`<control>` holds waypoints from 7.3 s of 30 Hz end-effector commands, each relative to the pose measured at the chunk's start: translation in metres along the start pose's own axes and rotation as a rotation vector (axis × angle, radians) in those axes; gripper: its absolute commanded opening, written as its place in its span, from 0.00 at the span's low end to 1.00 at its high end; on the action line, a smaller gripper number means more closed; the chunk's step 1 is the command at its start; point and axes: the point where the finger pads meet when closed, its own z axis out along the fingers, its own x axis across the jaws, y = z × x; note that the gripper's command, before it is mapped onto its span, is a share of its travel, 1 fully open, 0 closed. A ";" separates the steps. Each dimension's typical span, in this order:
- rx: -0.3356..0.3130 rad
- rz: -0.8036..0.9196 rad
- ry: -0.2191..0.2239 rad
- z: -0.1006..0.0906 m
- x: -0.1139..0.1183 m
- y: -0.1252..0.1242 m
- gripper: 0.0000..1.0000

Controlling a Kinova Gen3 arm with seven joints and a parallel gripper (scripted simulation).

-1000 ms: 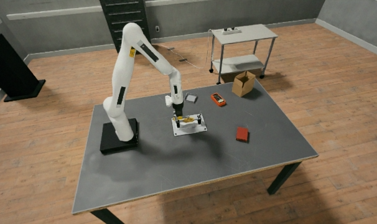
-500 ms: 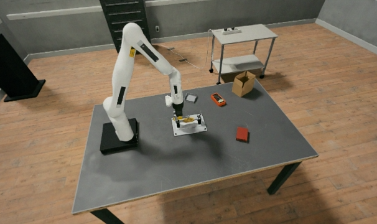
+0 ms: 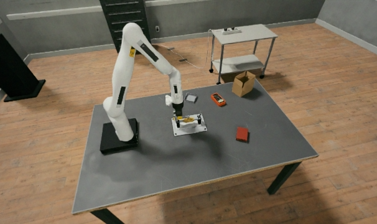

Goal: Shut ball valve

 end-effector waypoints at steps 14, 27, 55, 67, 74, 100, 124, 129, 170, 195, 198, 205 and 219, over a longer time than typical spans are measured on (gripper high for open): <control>0.006 0.118 0.012 0.000 0.018 -0.001 0.00; 0.006 0.168 0.012 0.000 0.023 0.000 0.00; 0.006 0.346 0.012 0.000 0.039 0.005 0.00; 0.007 0.411 0.012 0.000 0.045 0.007 0.00; 0.007 0.438 0.012 0.000 0.047 0.008 0.00; 0.008 0.593 0.011 0.000 0.059 0.015 0.00; 0.008 0.723 0.011 -0.001 0.069 0.022 0.00; 0.008 0.760 0.011 -0.001 0.071 0.024 0.00; 0.010 0.986 0.011 -0.001 0.084 0.040 0.00; 0.010 1.135 0.011 -0.001 0.091 0.052 0.00; 0.010 1.141 0.011 -0.001 0.091 0.053 0.00; 0.011 1.188 0.010 -0.001 0.093 0.056 0.00; 0.011 1.277 0.010 -0.001 0.096 0.064 0.00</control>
